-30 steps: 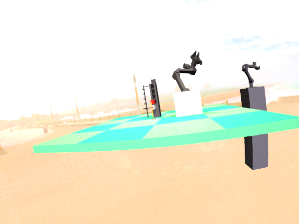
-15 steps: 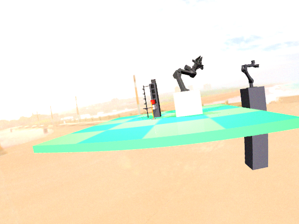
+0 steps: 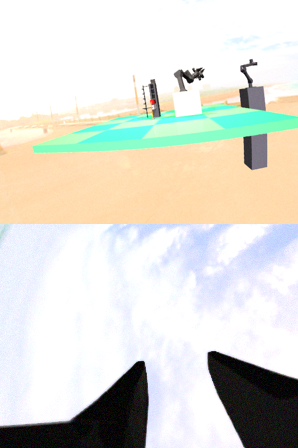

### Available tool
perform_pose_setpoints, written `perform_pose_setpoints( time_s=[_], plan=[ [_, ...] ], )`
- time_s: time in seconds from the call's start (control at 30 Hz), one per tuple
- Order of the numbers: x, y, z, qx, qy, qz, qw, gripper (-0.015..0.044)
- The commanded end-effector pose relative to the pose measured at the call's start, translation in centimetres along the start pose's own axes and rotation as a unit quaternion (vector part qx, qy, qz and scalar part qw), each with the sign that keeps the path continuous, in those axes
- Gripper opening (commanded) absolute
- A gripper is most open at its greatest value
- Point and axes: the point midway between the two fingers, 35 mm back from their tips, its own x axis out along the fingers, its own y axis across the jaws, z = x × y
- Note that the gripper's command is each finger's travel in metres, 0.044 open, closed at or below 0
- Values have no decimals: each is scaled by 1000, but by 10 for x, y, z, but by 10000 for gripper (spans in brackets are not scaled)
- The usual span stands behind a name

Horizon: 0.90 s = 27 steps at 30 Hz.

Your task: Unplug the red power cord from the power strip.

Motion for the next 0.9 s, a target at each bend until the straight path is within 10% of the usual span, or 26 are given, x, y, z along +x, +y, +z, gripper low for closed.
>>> perform_pose_setpoints(
  time_s=[0.0, 0.87],
  plan=[
    [-25, 0, 40, 39, -78, 3, 996, 160],
    [-285, -29, 173, 235, -513, 105, 819, 160]
  ],
)
